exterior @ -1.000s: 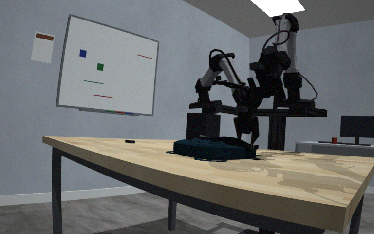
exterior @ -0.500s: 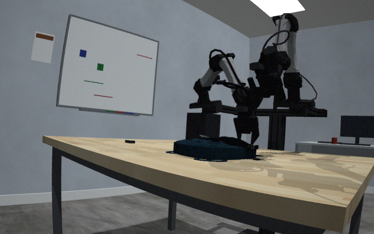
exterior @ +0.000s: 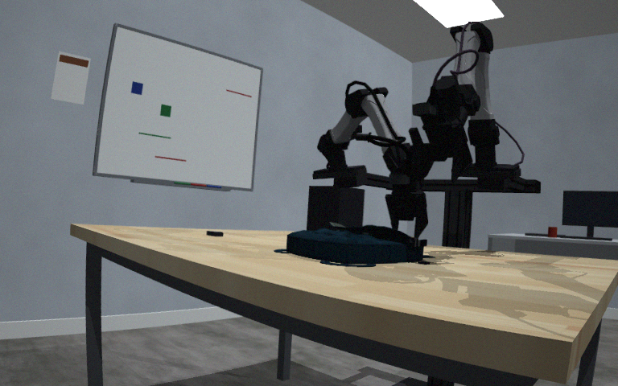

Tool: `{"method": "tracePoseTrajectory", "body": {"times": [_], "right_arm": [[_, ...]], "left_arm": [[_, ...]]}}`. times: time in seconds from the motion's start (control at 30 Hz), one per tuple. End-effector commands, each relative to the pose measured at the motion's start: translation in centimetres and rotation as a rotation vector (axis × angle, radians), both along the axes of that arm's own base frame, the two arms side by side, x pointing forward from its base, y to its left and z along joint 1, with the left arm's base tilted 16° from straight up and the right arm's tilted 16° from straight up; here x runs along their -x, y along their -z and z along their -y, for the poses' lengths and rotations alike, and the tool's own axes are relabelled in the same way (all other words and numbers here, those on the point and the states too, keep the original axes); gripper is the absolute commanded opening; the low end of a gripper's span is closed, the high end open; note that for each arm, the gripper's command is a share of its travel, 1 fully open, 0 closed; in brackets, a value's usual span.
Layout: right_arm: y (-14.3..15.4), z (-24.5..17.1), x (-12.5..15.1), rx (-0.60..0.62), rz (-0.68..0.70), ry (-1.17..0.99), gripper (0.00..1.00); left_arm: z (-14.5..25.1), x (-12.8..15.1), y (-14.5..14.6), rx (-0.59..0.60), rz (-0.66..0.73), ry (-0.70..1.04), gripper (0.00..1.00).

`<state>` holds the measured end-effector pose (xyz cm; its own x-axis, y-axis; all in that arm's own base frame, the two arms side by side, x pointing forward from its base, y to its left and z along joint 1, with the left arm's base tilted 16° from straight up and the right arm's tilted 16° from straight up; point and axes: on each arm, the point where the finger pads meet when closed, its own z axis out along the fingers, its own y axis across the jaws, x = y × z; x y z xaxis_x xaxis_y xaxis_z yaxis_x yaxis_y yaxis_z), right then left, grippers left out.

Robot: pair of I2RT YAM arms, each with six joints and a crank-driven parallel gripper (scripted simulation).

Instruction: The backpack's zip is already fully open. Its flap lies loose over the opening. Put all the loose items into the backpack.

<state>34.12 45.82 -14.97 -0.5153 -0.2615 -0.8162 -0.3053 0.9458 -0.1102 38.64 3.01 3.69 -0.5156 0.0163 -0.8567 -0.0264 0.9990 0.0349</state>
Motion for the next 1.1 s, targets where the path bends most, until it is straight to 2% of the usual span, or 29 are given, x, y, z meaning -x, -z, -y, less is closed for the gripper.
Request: {"method": "tracePoseTrajectory", "body": {"times": [0.0, 1.07], "right_arm": [[-0.49, 0.85, -0.17, 0.021, -0.013, -0.002, 0.48], [-0.53, 1.32, -0.02, 0.023, -0.009, 0.003, 0.48]], "left_arm": [[0.21, -0.54, -0.71, -0.002, 0.020, 0.006, 0.90], [0.34, -0.38, -0.66, -0.002, 0.020, 0.006, 0.90]]}}
